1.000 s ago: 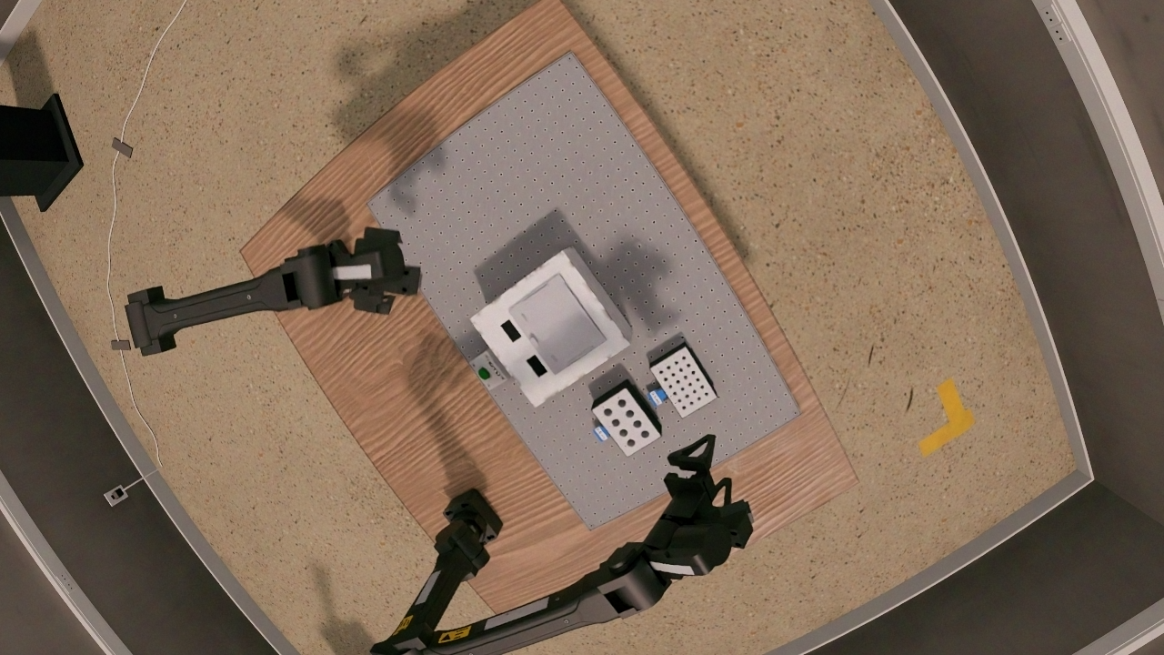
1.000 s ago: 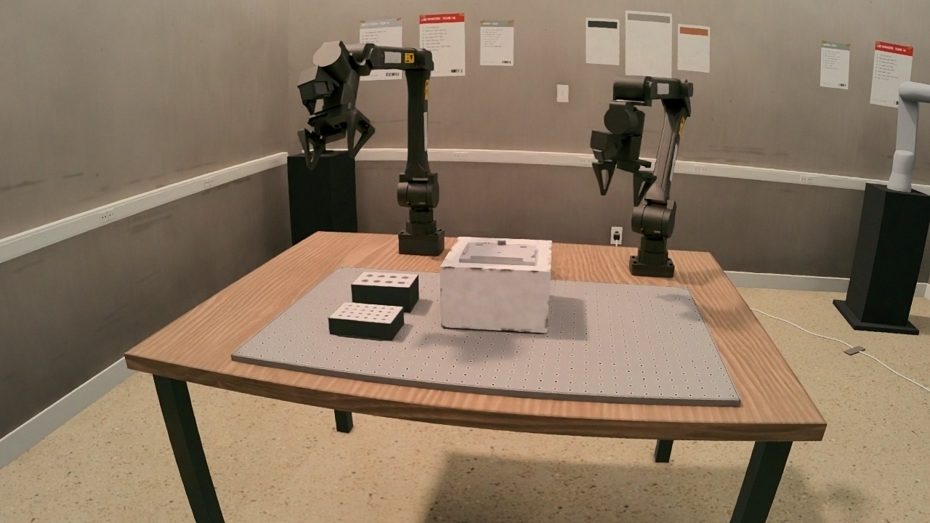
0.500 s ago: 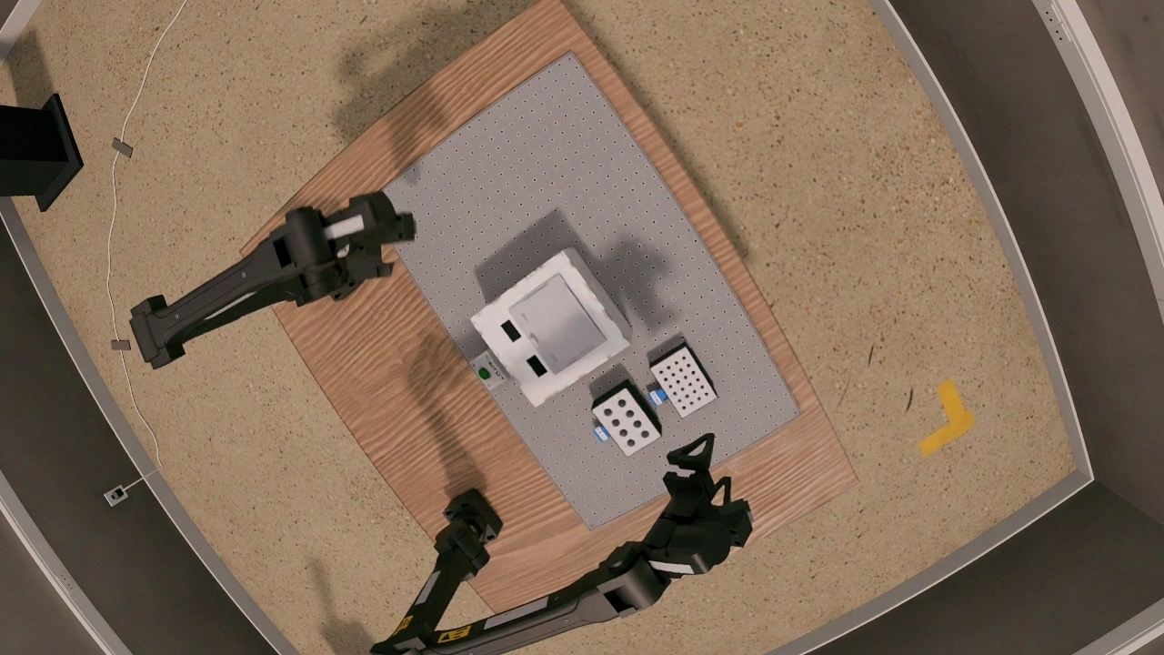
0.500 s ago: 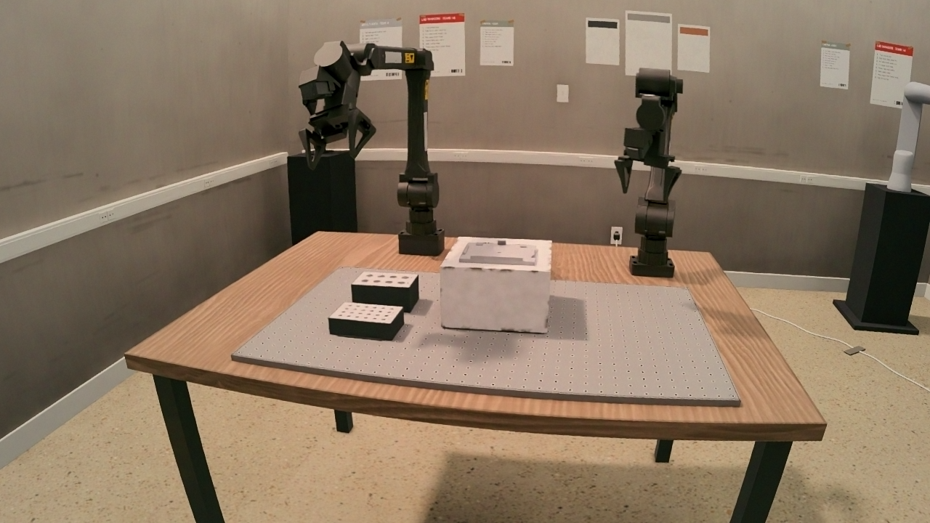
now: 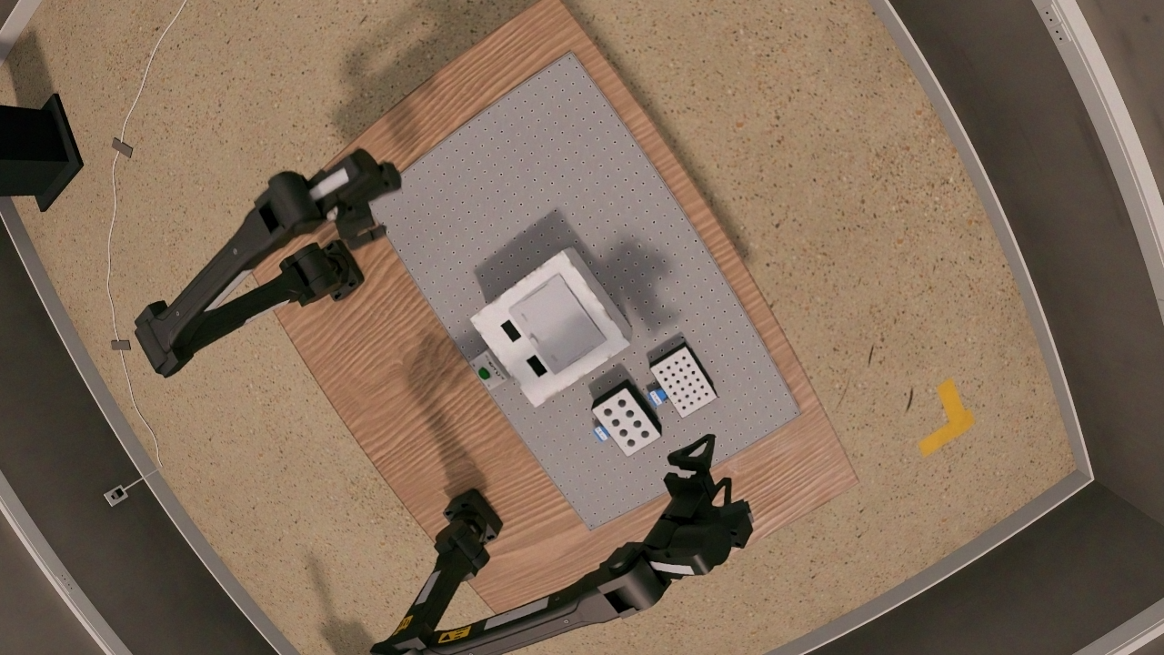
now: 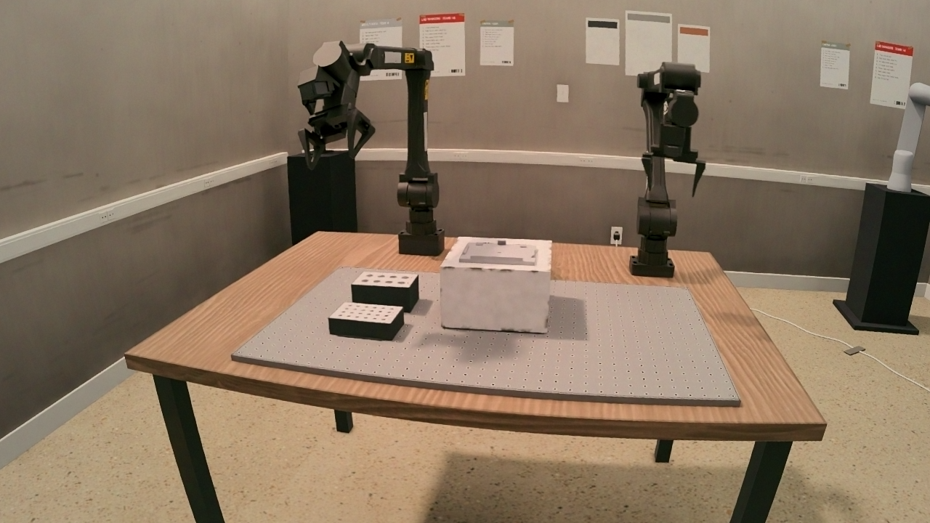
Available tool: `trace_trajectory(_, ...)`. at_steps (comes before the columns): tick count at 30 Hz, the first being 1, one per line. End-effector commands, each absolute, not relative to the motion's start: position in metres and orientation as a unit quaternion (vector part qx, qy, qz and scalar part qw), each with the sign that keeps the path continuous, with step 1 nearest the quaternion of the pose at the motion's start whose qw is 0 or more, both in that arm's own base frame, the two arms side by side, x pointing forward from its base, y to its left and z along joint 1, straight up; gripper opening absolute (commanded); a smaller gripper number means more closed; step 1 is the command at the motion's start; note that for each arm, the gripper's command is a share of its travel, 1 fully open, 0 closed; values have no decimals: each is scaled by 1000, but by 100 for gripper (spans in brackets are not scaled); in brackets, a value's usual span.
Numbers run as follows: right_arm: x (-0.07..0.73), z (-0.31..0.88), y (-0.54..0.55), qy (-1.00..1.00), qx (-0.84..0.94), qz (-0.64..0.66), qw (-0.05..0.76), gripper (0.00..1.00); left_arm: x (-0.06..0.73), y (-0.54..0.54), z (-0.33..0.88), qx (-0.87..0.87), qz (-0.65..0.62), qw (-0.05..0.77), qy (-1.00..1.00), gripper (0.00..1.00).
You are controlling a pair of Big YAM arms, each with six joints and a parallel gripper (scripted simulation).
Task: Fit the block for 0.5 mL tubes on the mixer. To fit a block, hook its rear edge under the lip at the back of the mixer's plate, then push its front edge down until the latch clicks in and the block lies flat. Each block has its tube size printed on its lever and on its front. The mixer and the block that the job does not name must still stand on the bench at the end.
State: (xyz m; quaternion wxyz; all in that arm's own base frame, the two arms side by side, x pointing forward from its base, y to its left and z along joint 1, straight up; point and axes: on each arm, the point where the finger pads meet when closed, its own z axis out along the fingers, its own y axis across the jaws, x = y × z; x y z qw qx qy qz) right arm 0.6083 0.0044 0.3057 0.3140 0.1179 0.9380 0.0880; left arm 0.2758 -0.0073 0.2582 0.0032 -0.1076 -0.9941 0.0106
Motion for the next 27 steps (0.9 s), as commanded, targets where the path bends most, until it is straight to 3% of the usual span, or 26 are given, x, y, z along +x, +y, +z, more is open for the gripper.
trace_trajectory(1, 623, 357, -4, 919, 121, 91, 363, 100, 291, 5, 276, -62, 5, -3, -998, 100)
trace_trajectory(14, 624, 362, -3, 918, 120, 92, 367, 100, 294, 15, 279, 49, -13, 6, -999, 100)
trace_trajectory(27, 617, 339, -2, 925, 121, 90, 348, 100, 297, 31, 283, 15, -6, 3, -1000, 100)
